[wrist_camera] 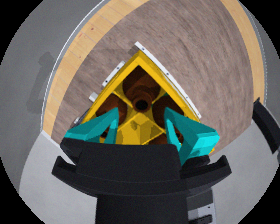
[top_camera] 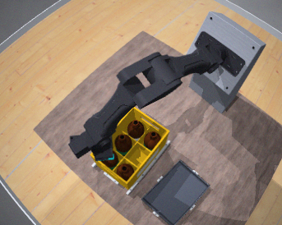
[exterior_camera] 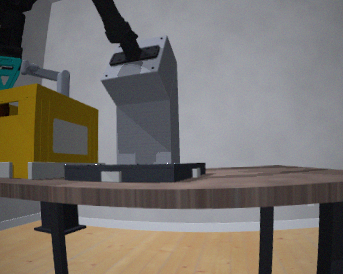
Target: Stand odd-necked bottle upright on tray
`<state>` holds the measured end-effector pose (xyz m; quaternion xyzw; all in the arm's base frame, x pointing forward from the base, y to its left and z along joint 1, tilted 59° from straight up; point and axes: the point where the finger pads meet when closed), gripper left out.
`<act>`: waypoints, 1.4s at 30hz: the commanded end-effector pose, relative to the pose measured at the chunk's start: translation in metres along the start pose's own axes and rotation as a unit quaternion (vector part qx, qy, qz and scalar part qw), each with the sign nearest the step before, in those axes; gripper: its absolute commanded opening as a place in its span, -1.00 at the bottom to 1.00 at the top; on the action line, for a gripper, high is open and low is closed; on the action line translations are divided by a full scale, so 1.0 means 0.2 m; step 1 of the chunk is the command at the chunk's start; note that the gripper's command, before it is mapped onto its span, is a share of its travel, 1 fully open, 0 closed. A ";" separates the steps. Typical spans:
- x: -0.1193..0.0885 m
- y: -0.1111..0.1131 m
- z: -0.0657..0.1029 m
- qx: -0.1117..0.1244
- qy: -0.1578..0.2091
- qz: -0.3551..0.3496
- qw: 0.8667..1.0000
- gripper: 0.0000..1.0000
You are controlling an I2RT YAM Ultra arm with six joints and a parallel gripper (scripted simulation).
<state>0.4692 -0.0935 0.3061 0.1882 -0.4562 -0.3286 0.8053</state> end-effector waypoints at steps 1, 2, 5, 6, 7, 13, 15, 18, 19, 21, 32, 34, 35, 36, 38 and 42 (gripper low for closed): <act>0.05 0.05 0.06 0.006 -0.013 0.001 1.000 0.21; 0.05 0.05 0.06 0.006 -0.013 0.001 1.000 0.21; 0.05 0.05 0.06 0.006 -0.013 0.001 1.000 0.21; 0.05 0.05 0.06 0.006 -0.013 0.001 1.000 0.21; 0.05 0.05 0.06 0.006 -0.013 0.001 1.000 0.21; 0.05 0.05 0.06 0.006 -0.013 0.001 1.000 0.21; 0.05 0.05 0.06 0.006 -0.013 0.001 1.000 0.21; 0.05 0.05 0.06 0.006 -0.013 0.001 1.000 0.21; 0.05 0.05 0.06 0.006 -0.013 0.001 1.000 0.21; 0.05 0.05 0.06 0.006 -0.013 0.001 1.000 0.21; 0.05 0.05 0.06 0.006 -0.013 0.001 1.000 0.21; 0.05 0.05 0.06 0.006 -0.013 0.001 1.000 0.21; 0.05 0.05 0.06 0.006 -0.013 0.001 1.000 0.21; 0.05 0.05 0.06 0.006 -0.013 0.001 1.000 0.21; 0.05 0.05 0.06 0.007 -0.013 0.001 1.000 0.21; 0.06 0.06 0.07 0.010 -0.019 0.002 1.000 0.21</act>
Point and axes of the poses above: the point where the finger pads meet when closed, its own z axis back along the fingers, its own y axis across the jaws, x = y × z, and after that the axes turned 7 degrees about -z, right-handed
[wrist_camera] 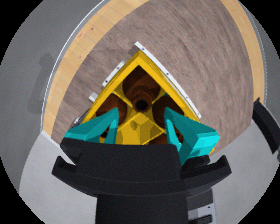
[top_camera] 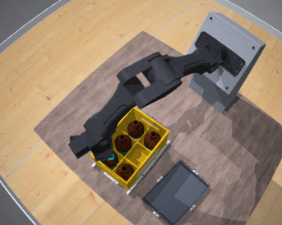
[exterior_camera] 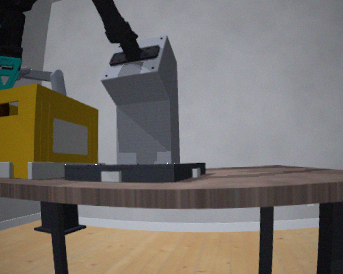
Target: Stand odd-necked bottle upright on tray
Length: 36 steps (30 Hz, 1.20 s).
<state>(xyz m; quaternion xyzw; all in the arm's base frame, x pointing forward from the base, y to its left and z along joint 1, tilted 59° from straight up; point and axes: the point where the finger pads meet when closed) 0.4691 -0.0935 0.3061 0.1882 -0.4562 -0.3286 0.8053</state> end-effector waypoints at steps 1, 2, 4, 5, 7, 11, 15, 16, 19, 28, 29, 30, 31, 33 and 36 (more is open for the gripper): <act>0.06 0.06 0.07 0.010 -0.019 0.002 1.000 0.21; 0.06 0.06 0.07 0.010 -0.019 0.002 1.000 0.21; 0.05 0.06 0.08 0.012 -0.020 0.003 1.000 0.21; 0.04 0.05 0.07 0.010 -0.018 0.002 1.000 0.21; 0.03 0.04 0.06 0.008 -0.015 0.001 1.000 0.21; 0.01 0.03 0.05 0.007 -0.012 0.001 1.000 0.21; 0.01 0.03 0.05 0.007 -0.012 0.001 1.000 0.21; 0.01 0.03 0.05 0.007 -0.012 0.001 1.000 0.21; 0.01 0.03 0.05 0.007 -0.012 0.001 1.000 0.21; 0.01 0.03 0.05 0.007 -0.012 0.001 1.000 0.21; 0.01 0.03 0.05 0.007 -0.012 0.001 1.000 0.21; 0.01 0.03 0.05 0.007 -0.012 0.001 1.000 0.21; 0.01 0.03 0.05 0.007 -0.012 0.001 1.000 0.21; 0.01 0.03 0.05 0.007 -0.012 0.001 1.000 0.21; 0.01 0.03 0.05 0.007 -0.012 0.001 1.000 0.21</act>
Point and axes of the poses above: the point where the finger pads meet when closed, its own z axis back along the fingers, its own y axis across the jaws, x = y × z, and after that the axes turned 7 degrees about -z, right-handed
